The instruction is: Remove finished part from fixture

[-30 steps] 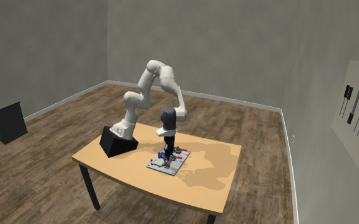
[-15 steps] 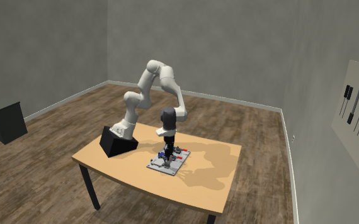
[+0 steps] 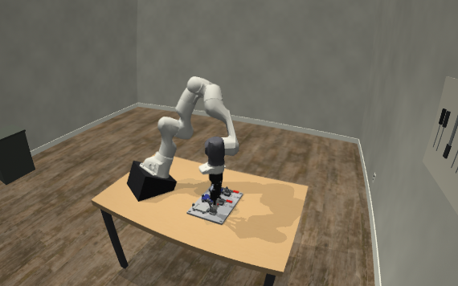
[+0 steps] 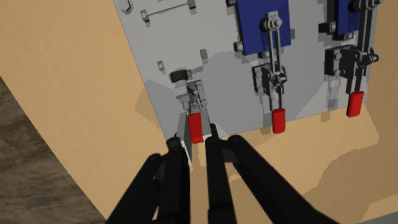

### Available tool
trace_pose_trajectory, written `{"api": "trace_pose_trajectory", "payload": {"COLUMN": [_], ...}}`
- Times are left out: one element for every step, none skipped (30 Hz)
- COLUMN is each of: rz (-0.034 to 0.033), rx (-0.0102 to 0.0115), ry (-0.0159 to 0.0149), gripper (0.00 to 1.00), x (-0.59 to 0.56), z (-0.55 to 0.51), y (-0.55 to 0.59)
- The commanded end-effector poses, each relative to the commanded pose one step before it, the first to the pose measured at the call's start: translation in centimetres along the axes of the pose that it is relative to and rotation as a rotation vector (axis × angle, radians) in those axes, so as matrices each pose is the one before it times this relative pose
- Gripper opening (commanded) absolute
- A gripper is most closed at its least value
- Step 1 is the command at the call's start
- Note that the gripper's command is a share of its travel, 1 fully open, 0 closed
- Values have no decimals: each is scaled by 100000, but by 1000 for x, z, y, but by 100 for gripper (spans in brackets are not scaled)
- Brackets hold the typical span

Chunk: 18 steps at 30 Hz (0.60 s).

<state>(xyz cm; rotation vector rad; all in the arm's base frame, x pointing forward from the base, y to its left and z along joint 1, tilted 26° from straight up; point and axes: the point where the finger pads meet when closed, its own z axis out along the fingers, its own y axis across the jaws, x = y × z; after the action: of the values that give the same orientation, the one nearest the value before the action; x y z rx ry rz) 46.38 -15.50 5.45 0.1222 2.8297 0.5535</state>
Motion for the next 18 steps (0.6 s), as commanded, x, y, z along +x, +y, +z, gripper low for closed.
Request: {"api": "trace_pose_trajectory", "payload": {"rz": [-295, 0, 0, 0, 0, 0, 0, 0, 0, 0, 0, 0, 0, 0, 0, 0, 0, 0], "rx": [-829, 0, 0, 0, 0, 0, 0, 0, 0, 0, 0, 0, 0, 0, 0, 0, 0, 0], "ry": [1436, 0, 0, 0, 0, 0, 0, 0, 0, 0, 0, 0, 0, 0, 0, 0, 0, 0], "gripper": [0, 0, 0, 0, 0, 0, 0, 0, 0, 0, 0, 0, 0, 0, 0, 0, 0, 0], "x": [978, 0, 0, 0, 0, 0, 0, 0, 0, 0, 0, 0, 0, 0, 0, 0, 0, 0], "z": [254, 0, 0, 0, 0, 0, 0, 0, 0, 0, 0, 0, 0, 0, 0, 0, 0, 0], "y": [-10, 0, 0, 0, 0, 0, 0, 0, 0, 0, 0, 0, 0, 0, 0, 0, 0, 0]}}
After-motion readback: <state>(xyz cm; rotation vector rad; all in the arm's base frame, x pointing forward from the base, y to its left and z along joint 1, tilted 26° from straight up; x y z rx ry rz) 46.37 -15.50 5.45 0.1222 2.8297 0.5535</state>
